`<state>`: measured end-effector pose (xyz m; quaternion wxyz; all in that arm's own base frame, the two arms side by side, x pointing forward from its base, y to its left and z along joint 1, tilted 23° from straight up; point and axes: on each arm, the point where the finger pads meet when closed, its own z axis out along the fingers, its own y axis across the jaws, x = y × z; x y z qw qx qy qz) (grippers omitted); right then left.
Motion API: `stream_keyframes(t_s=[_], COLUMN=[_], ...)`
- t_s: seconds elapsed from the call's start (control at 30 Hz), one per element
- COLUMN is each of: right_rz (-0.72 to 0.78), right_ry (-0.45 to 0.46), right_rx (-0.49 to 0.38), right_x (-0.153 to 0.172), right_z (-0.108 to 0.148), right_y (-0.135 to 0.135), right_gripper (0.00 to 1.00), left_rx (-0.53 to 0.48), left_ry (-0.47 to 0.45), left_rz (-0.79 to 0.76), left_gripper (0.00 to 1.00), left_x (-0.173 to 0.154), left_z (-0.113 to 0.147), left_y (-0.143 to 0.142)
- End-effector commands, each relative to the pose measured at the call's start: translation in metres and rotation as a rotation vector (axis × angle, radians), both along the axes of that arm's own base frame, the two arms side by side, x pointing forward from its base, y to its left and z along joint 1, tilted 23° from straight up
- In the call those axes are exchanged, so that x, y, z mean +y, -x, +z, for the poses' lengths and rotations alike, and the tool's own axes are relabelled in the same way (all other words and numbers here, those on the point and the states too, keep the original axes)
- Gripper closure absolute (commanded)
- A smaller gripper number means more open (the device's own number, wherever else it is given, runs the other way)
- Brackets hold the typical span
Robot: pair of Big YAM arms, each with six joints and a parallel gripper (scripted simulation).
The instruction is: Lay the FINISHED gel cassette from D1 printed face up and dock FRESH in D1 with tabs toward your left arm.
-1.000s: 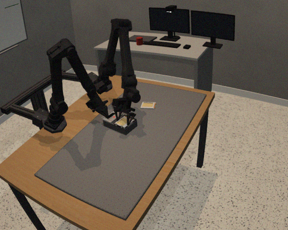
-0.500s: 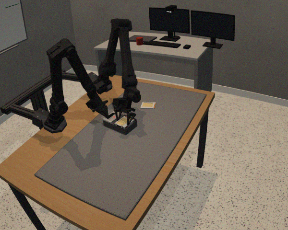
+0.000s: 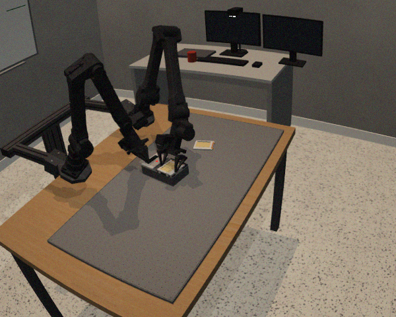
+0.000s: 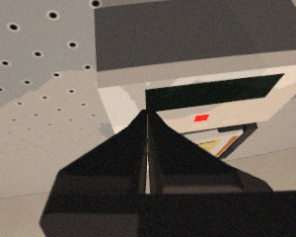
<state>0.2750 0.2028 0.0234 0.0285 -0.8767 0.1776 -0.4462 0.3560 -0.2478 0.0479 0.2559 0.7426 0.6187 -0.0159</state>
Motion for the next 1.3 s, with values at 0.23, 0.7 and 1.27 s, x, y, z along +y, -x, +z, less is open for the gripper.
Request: stream_keyframes(t_s=[0.23,0.7,1.27], right_rz=[-0.002,-0.002,-0.002], right_ry=[0.096,0.096,0.096], right_rx=[0.113,0.113,0.113], right_x=[-0.0317,-0.0317,-0.0317], right_z=[-0.0518,-0.0518,-0.0518], right_y=[0.0191,0.0191,0.0191], right_gripper=[1.00,1.00,1.00], left_rx=[-0.021,-0.021,-0.028], left_ry=[0.033,0.101,0.126], left_rz=[-0.011,-0.039,-0.048], left_gripper=[1.00,1.00,1.00], left_x=[0.0018,0.0028,0.0033], left_z=[0.0109,0.0146,0.0163], left_y=[0.0002,0.0014,0.0015])
